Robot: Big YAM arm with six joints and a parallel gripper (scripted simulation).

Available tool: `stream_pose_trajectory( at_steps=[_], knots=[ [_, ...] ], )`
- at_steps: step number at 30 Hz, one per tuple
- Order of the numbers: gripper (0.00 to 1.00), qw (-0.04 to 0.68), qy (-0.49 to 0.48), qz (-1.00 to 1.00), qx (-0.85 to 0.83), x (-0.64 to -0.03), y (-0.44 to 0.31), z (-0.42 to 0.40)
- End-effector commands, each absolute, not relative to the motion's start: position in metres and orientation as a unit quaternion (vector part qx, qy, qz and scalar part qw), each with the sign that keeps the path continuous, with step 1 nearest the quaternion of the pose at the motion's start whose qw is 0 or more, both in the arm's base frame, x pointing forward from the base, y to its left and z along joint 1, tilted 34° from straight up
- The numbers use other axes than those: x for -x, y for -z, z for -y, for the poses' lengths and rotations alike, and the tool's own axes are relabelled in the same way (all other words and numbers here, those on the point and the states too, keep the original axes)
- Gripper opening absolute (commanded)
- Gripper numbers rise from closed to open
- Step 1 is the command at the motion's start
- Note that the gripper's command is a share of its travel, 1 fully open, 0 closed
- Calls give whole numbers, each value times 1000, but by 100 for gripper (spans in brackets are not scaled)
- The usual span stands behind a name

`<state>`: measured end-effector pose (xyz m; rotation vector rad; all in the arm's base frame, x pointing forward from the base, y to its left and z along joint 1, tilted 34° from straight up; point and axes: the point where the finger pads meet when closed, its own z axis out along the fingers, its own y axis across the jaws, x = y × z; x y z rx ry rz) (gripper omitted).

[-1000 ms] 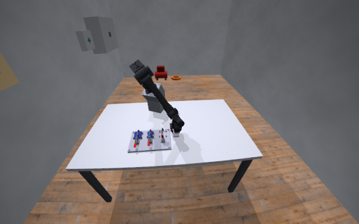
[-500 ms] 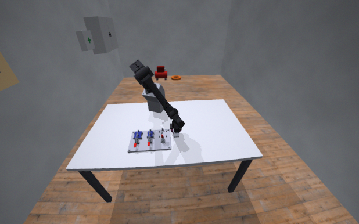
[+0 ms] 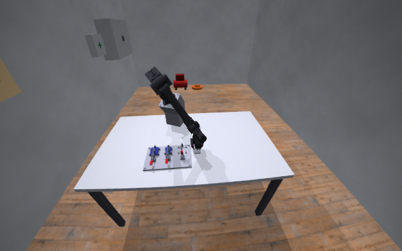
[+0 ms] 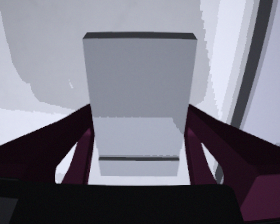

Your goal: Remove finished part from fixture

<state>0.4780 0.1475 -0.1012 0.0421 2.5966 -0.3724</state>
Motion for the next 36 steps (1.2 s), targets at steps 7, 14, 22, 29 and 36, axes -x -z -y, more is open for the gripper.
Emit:
stream_pose_trajectory(
  at_steps=[7,14,22,29,36],
  knots=[
    [0,255,138,-957,-21,-486,102,-145],
    [0,254,139,-957,-20,-486,102,-145],
    [0,253,139,-957,-20,-486,102,-145],
    [0,254,139,-957,-21,-485,101,-145],
    [0,252,139,-957,-22,-482,102,-144]
  ],
)
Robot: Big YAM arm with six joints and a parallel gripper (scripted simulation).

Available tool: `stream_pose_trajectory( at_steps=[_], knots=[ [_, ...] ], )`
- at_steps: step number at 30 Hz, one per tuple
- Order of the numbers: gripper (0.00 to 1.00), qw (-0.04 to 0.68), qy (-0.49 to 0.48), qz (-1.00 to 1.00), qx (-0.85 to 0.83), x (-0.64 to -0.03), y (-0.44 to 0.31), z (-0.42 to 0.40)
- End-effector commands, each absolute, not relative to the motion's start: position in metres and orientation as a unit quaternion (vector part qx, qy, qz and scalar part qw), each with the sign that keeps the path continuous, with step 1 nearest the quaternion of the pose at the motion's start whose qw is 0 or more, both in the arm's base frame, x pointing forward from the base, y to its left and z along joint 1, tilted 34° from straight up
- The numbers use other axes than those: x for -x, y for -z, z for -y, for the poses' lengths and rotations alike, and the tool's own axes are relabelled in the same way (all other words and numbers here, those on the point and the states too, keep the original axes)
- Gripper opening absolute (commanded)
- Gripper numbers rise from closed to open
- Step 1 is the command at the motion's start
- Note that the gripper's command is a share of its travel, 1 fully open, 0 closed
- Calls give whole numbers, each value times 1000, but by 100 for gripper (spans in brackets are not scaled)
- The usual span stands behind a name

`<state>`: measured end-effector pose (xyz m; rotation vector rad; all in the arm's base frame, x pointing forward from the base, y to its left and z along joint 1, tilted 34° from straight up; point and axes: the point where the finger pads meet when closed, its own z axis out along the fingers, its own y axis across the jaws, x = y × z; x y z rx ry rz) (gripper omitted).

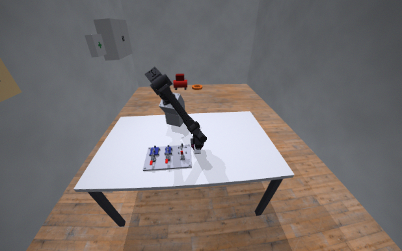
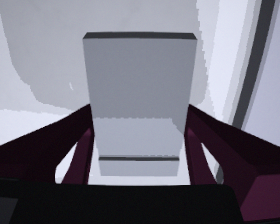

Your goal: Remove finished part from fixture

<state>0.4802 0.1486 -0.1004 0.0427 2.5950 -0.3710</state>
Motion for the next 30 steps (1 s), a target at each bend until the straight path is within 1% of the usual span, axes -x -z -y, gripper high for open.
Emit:
stream_pose_trajectory(
  at_steps=[1,30],
  knots=[
    [0,251,139,-958,-22,-482,103,-143],
    [0,246,142,-959,-21,-474,105,-141]
  ],
)
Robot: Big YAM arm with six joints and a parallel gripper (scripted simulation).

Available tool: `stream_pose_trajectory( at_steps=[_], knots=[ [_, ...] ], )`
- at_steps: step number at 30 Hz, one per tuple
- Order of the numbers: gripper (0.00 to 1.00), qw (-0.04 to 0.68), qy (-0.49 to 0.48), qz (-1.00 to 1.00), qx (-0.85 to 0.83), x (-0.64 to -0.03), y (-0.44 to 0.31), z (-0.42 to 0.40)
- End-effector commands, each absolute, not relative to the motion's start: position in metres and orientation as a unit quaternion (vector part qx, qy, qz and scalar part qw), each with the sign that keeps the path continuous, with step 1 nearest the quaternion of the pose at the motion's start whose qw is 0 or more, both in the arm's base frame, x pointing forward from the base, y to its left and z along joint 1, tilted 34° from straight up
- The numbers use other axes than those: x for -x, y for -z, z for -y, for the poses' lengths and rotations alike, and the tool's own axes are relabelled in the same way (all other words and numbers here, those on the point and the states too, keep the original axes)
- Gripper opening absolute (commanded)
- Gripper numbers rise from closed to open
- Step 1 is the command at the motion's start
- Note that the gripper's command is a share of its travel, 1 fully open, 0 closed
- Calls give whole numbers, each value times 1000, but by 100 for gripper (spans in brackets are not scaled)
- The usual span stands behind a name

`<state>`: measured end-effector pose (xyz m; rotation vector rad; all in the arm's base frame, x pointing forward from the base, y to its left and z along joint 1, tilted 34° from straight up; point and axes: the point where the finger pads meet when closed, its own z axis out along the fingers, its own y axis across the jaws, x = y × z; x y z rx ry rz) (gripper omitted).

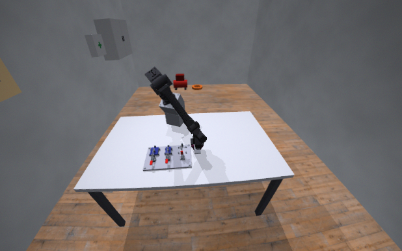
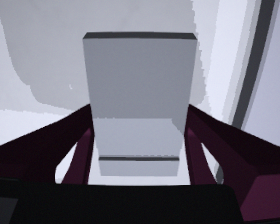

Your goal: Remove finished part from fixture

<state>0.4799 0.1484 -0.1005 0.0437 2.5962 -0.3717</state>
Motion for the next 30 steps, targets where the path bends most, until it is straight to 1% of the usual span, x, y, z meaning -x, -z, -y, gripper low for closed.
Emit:
stream_pose_trajectory(
  at_steps=[1,30],
  knots=[
    [0,246,142,-959,-21,-474,105,-141],
    [0,252,139,-957,-19,-477,103,-143]
  ],
)
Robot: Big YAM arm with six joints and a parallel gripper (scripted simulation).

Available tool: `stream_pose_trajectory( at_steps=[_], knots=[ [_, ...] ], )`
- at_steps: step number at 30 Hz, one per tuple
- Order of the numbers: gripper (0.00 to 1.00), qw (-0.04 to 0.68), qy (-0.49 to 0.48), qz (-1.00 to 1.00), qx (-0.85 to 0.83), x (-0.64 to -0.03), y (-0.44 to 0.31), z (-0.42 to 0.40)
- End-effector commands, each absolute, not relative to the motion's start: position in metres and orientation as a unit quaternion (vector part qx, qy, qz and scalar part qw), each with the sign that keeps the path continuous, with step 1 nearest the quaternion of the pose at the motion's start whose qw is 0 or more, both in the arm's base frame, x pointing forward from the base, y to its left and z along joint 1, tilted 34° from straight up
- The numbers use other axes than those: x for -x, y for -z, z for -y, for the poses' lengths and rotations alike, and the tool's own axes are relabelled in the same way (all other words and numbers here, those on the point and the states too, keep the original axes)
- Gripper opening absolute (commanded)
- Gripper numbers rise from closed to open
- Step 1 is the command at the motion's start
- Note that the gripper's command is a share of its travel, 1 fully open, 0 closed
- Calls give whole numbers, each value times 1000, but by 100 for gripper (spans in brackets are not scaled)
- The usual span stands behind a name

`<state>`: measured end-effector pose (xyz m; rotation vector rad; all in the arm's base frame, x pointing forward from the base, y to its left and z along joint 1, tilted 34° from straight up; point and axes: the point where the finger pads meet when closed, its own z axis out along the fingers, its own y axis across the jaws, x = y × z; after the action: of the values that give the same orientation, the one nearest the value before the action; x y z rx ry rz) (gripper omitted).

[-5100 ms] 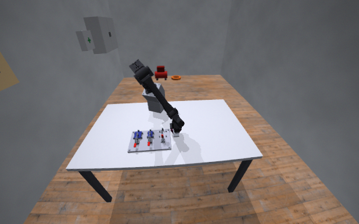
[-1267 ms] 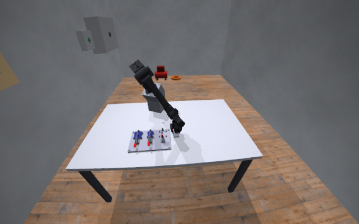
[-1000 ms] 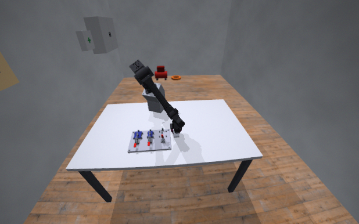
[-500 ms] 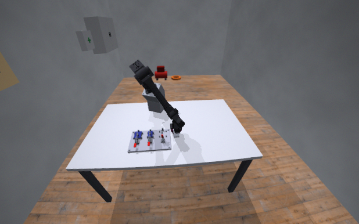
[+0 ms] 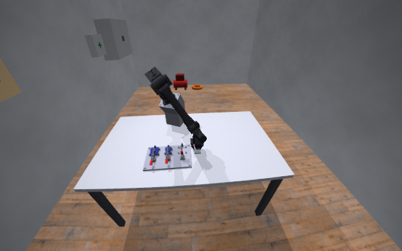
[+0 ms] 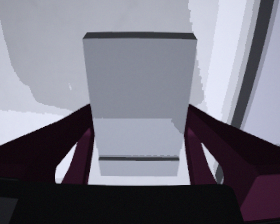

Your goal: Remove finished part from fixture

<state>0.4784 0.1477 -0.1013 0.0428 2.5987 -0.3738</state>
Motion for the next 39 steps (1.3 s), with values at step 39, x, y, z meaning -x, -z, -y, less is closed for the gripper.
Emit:
stream_pose_trajectory(
  at_steps=[39],
  knots=[
    [0,264,134,-955,-17,-480,96,-147]
  ],
)
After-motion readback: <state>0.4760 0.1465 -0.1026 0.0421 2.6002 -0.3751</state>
